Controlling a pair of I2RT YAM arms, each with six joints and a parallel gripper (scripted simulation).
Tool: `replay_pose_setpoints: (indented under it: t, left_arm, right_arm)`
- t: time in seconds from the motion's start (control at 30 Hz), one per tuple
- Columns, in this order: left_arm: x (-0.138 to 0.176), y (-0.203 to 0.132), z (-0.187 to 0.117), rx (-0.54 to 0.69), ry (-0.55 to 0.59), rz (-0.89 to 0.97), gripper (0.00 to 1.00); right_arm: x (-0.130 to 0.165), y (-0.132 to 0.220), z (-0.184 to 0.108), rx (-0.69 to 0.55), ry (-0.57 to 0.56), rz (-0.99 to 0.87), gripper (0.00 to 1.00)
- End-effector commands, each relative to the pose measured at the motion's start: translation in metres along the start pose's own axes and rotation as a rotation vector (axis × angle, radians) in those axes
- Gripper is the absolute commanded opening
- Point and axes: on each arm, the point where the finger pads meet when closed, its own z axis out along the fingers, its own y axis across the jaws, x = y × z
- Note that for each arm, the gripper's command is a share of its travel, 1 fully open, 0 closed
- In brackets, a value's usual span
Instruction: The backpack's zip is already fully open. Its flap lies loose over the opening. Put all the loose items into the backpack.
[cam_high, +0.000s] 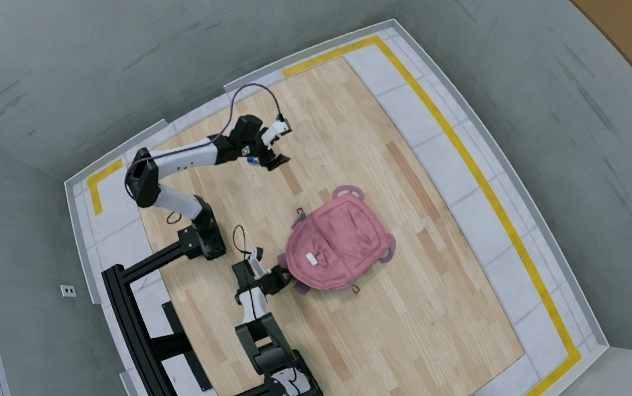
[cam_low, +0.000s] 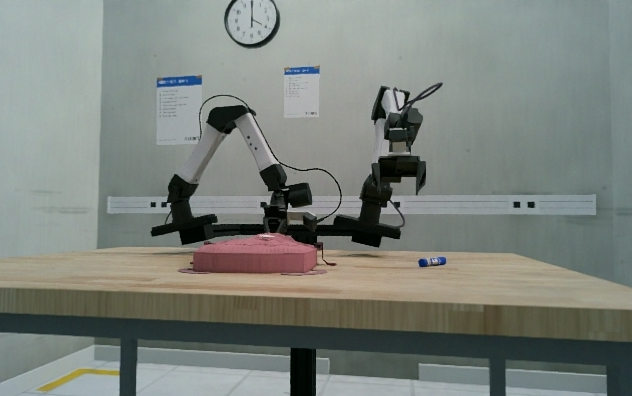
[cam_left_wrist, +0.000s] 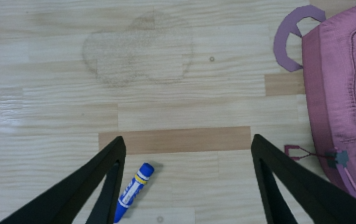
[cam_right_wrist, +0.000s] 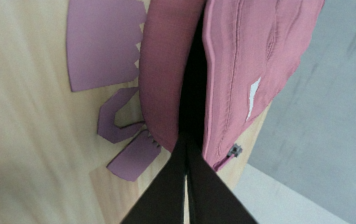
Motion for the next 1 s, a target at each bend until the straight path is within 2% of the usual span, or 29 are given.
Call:
replay_pose_setpoints:
  t: [0.0,0.97]
  left_arm:
    - [-0.0057,0.0003,-0.0018,-0.002,-0.017,0.005,0.9]
    - [-0.0057,0.0003,-0.0018,-0.002,-0.017,0.005,0.9]
  right_arm:
    - [-0.0024,-0.0144,-0.0095,0.015,-0.016,0.027,0.0]
    - [-0.0009,-0.0152,-0.0075,0.016,-0.018,0.032,0.0]
